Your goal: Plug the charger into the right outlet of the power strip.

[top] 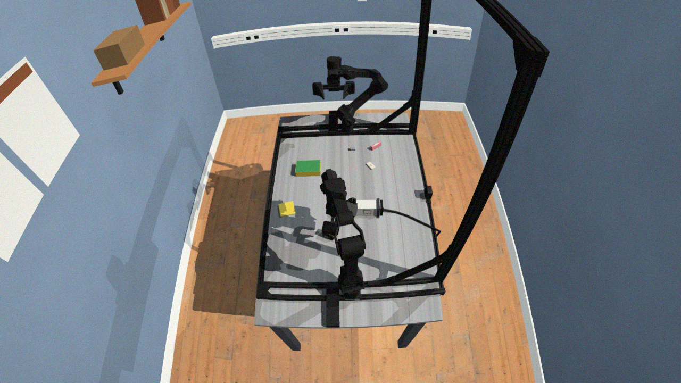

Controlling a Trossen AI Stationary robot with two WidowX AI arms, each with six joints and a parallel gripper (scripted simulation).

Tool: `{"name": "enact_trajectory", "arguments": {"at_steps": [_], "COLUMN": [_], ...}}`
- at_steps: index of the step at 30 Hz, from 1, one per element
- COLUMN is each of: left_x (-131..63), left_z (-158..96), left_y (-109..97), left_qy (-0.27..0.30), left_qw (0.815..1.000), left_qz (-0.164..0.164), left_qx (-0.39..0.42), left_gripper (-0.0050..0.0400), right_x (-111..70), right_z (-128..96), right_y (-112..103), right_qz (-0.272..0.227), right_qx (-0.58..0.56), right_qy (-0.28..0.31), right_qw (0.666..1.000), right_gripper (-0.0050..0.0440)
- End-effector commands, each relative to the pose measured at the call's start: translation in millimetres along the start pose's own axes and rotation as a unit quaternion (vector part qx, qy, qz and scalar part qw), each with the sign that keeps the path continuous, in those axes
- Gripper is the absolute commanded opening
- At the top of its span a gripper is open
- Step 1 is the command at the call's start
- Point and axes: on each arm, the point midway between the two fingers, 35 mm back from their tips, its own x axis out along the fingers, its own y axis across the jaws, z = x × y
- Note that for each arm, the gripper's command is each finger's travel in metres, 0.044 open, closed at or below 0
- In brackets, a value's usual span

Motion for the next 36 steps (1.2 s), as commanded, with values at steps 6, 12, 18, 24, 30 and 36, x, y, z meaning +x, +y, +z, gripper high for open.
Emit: {"name": "enact_trajectory", "arguments": {"at_steps": [6, 12, 18, 24, 30, 36], "left_x": [26.6, 30.3, 29.3, 27.3, 27.3, 36.6], "left_z": [-26.4, -29.6, -29.2, -29.4, -29.4, -27.6], "left_y": [-7.4, -9.1, -9.1, -9.0, -9.0, -11.7], "left_qy": [-0.028, -0.032, -0.031, -0.028, -0.028, -0.035], "left_qw": [0.991, 0.989, 0.989, 0.989, 0.989, 0.989], "left_qz": [-0.027, -0.030, -0.029, -0.027, -0.027, -0.034], "left_qx": [0.125, 0.140, 0.142, 0.140, 0.140, 0.142], "left_gripper": [0.0400, 0.0400, 0.0400, 0.0400, 0.0400, 0.0400], "right_x": [-21.2, -22.8, -22.4, -22.4, -22.4, -21.9], "right_z": [10.4, 10.5, 9.9, 9.9, 9.9, 7.4], "right_y": [19.0, 21.4, 19.8, 19.8, 19.7, 18.2], "right_qz": [0.001, 0.001, 0.001, 0.001, 0.001, 0.001], "right_qx": [-0.007, -0.006, -0.004, -0.004, -0.004, 0.000], "right_qy": [-0.001, 0.000, 0.001, 0.001, 0.001, 0.002], "right_qw": [1.000, 1.000, 1.000, 1.000, 1.000, 1.000], "right_gripper": [0.0400, 0.0400, 0.0400, 0.0400, 0.0400, 0.0400]}}
